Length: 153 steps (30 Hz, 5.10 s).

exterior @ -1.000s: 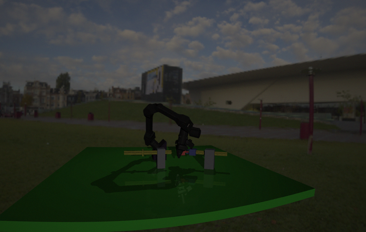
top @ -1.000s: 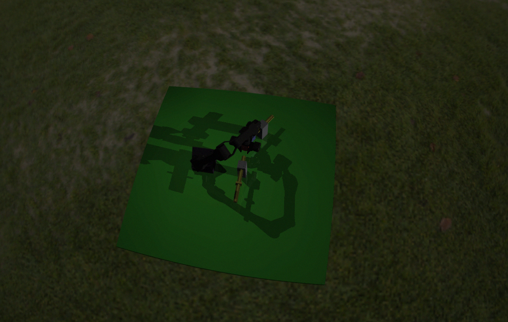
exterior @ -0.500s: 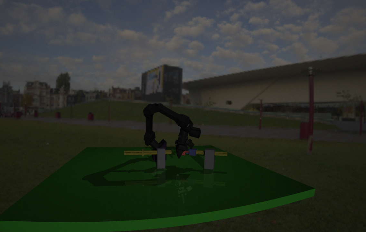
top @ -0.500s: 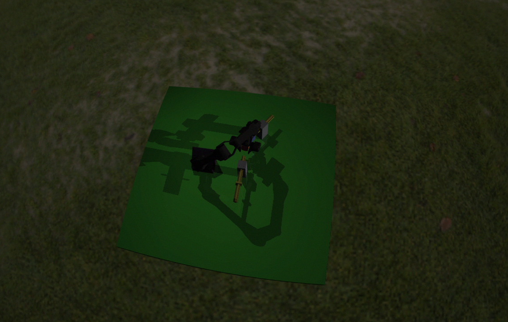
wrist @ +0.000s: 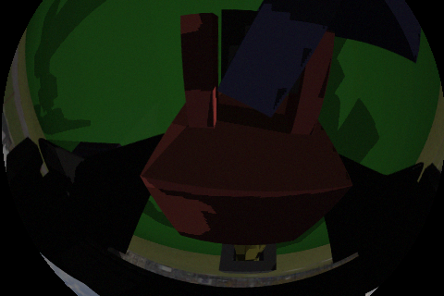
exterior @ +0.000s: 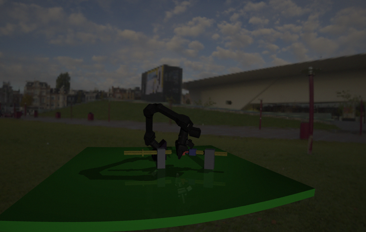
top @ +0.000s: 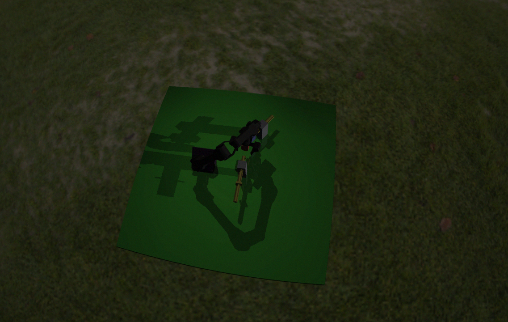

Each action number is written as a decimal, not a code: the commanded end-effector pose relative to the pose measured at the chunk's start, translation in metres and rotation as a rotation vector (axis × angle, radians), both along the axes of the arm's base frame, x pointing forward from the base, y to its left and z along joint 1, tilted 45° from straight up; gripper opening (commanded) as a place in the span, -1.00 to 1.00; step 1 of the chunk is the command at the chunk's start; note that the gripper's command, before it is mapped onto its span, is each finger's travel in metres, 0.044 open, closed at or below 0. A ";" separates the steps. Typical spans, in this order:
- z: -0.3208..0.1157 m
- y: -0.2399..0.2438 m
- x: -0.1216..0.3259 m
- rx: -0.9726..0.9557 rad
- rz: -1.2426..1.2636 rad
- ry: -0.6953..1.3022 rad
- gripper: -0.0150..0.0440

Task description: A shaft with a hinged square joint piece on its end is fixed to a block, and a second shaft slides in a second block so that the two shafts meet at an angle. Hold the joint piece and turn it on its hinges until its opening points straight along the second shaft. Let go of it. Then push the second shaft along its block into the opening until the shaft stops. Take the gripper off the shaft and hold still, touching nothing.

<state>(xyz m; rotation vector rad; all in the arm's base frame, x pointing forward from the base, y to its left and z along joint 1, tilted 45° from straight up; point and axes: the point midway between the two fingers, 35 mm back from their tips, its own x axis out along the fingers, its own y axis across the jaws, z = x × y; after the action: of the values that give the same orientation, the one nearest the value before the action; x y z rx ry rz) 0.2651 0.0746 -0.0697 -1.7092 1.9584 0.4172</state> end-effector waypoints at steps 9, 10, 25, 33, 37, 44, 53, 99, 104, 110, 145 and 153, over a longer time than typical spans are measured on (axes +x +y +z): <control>0.004 0.003 -0.001 0.105 -0.003 -0.010 1.00; 0.006 0.004 -0.001 0.136 -0.002 -0.014 1.00; 0.022 0.018 0.001 0.457 0.070 -0.071 1.00; 0.022 0.018 0.001 0.444 0.062 -0.075 1.00; 0.028 0.027 0.004 0.424 -0.018 -0.146 1.00; 0.043 0.047 0.008 0.374 -0.185 -0.305 1.00; 0.064 0.072 0.010 0.298 -0.389 -0.526 1.00; 0.136 0.045 -0.007 0.065 -0.980 -1.248 1.00; 0.135 0.043 -0.007 0.048 -1.079 -1.363 1.00; 0.133 0.041 -0.008 0.026 -1.200 -1.501 1.00; 0.125 0.031 -0.009 -0.148 -1.908 -2.291 1.00; 0.124 0.030 -0.009 -0.177 -2.000 -2.391 1.00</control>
<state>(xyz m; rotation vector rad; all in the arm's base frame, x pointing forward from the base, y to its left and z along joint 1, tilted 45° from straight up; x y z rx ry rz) 0.2555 0.1051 0.0548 0.7064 0.5605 -1.5558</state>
